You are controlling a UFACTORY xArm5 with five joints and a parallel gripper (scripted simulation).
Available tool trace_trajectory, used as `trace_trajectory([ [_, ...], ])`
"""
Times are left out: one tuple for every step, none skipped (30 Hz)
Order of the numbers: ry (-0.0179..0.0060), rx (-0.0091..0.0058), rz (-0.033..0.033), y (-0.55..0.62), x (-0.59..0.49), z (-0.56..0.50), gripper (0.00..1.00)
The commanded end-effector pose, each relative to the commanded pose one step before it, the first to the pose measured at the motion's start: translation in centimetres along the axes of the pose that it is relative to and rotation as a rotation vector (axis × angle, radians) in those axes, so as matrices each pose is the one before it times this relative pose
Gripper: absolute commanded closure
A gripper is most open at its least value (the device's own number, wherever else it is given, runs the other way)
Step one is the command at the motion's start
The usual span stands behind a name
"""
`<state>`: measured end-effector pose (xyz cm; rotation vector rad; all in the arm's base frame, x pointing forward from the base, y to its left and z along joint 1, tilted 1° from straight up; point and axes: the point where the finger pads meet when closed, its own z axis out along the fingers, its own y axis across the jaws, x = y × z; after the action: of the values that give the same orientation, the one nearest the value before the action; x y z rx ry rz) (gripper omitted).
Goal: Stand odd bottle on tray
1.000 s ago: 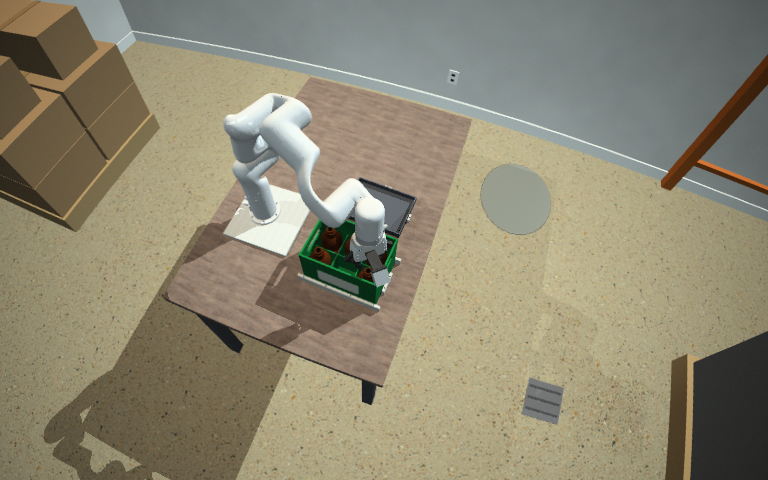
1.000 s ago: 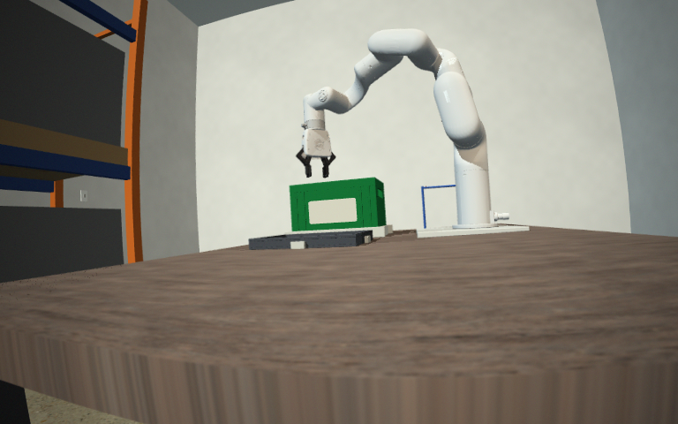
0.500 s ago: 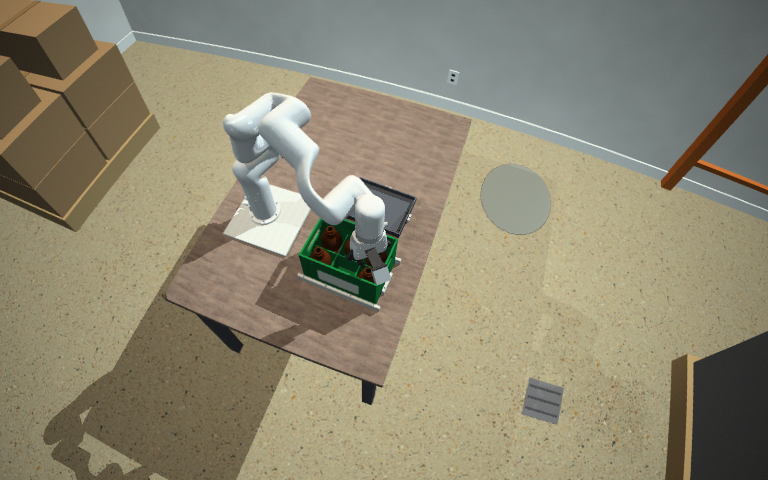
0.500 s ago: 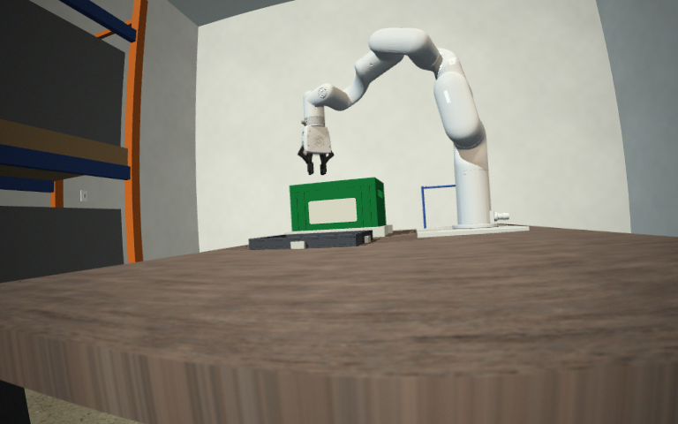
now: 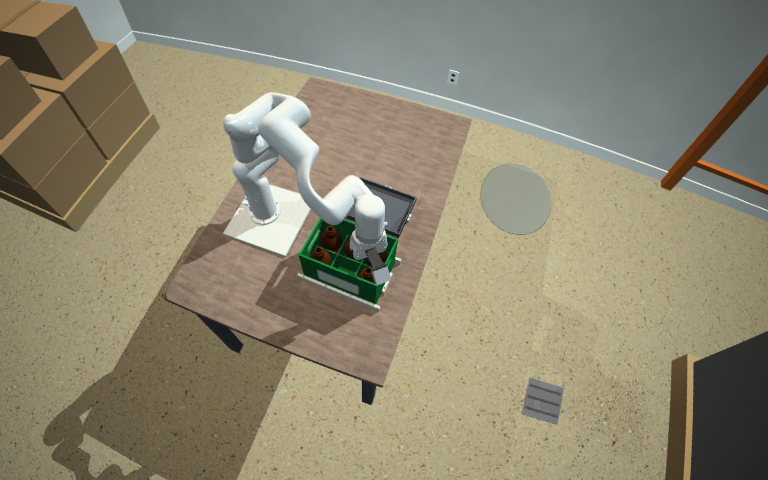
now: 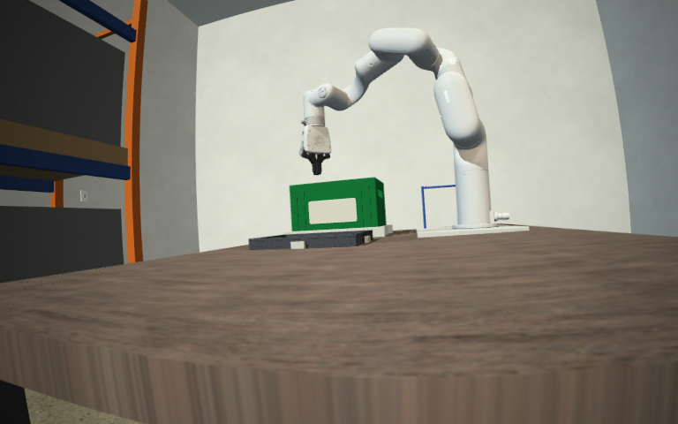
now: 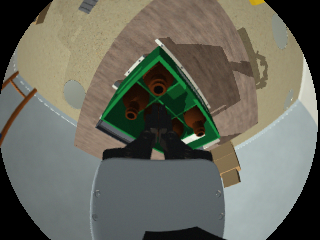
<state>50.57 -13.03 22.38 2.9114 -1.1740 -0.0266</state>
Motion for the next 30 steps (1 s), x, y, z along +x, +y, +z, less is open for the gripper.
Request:
trace_trajectory([
  [0.00389,0.00221,-0.00002,-0.045,0.078,-0.189,1.0],
  [0.0,0.0,0.0,0.0,0.0,0.0,1.0],
  [0.0,0.0,0.0,0.0,0.0,0.0,1.0],
  [0.0,0.0,0.0,0.0,0.0,0.0,1.0],
  [0.0,0.0,0.0,0.0,0.0,0.0,1.0],
  [0.0,0.0,0.0,0.0,0.0,0.0,1.0],
  [0.0,0.0,0.0,0.0,0.0,0.0,1.0],
  [0.0,0.0,0.0,0.0,0.0,0.0,1.0],
  [0.0,0.0,0.0,0.0,0.0,0.0,1.0],
  [0.0,0.0,0.0,0.0,0.0,0.0,1.0],
  [0.0,0.0,0.0,0.0,0.0,0.0,1.0],
  [0.0,0.0,0.0,0.0,0.0,0.0,1.0],
  [0.0,0.0,0.0,0.0,0.0,0.0,1.0],
  [0.0,0.0,0.0,0.0,0.0,0.0,1.0],
  [0.0,0.0,0.0,0.0,0.0,0.0,1.0],
  [0.0,0.0,0.0,0.0,0.0,0.0,1.0],
  [0.0,-0.00003,0.0,-0.075,-0.071,0.0,1.0],
  [-0.00002,-0.00017,0.0,-0.418,-0.404,0.0,1.0],
  [-0.00004,-0.00035,0.0,-0.842,-0.843,0.003,1.0],
  [-0.00003,-0.0005,0.0,-1.137,-1.207,0.009,1.0],
  [-0.00001,-0.00034,0.0,-0.726,-0.816,0.009,1.0],
  [0.0,-0.00019,0.0,-0.398,-0.464,0.006,1.0],
  [0.0,-0.00029,0.0,-0.581,-0.7,0.01,1.0],
  [0.00001,-0.00034,0.0,-0.659,-0.828,0.014,1.0],
  [0.00002,-0.00033,0.0,-0.625,-0.822,0.016,1.0],
  [0.00001,-0.00016,0.0,-0.289,-0.393,0.008,1.0],
  [0.0,-0.00003,0.0,-0.049,-0.068,0.001,1.0],
  [0.0,0.0,0.0,0.0,0.0,0.0,1.0],
  [0.0,0.0,0.0,0.0,0.0,0.0,1.0],
  [0.0,0.0,0.0,0.0,0.0,0.0,1.0],
])
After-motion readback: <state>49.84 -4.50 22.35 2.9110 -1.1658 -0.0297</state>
